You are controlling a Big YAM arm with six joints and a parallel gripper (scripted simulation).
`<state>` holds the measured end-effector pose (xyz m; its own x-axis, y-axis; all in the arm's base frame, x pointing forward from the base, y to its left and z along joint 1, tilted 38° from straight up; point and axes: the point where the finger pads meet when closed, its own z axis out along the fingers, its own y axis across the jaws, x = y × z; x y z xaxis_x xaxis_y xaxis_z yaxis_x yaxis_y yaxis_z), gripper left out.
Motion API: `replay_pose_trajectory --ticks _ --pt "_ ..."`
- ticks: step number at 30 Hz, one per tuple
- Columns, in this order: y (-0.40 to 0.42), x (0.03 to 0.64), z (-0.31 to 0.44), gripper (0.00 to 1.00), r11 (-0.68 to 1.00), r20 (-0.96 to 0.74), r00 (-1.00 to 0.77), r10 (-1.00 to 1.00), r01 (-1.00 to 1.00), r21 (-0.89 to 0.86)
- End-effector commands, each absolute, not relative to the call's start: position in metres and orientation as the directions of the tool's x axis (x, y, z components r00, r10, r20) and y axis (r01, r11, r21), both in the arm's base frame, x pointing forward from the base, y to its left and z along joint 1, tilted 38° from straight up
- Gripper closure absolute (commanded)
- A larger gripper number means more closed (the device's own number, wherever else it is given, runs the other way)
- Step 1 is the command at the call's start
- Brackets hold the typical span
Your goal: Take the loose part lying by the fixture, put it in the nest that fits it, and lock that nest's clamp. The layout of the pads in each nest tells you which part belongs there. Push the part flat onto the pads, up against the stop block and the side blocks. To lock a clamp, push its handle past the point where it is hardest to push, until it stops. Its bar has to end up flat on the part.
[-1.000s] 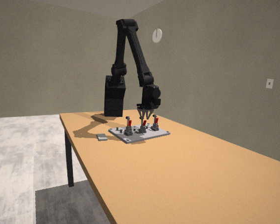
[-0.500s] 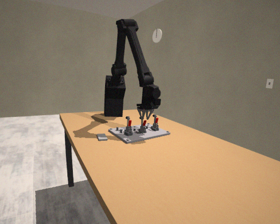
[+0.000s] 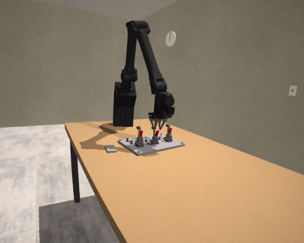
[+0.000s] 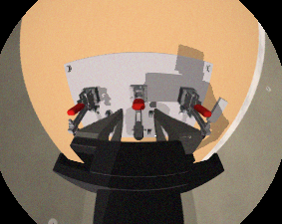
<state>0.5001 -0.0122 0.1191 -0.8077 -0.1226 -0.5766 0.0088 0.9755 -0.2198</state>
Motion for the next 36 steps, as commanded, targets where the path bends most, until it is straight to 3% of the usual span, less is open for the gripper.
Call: replay_pose_trajectory --ticks 1,36 --pt "-0.015 0.512 0.122 0.55 0.975 -0.591 -0.796 -0.127 0.010 -0.222" --pt "-0.022 0.536 0.099 0.55 0.975 -0.603 -0.788 -0.125 0.015 -0.222"
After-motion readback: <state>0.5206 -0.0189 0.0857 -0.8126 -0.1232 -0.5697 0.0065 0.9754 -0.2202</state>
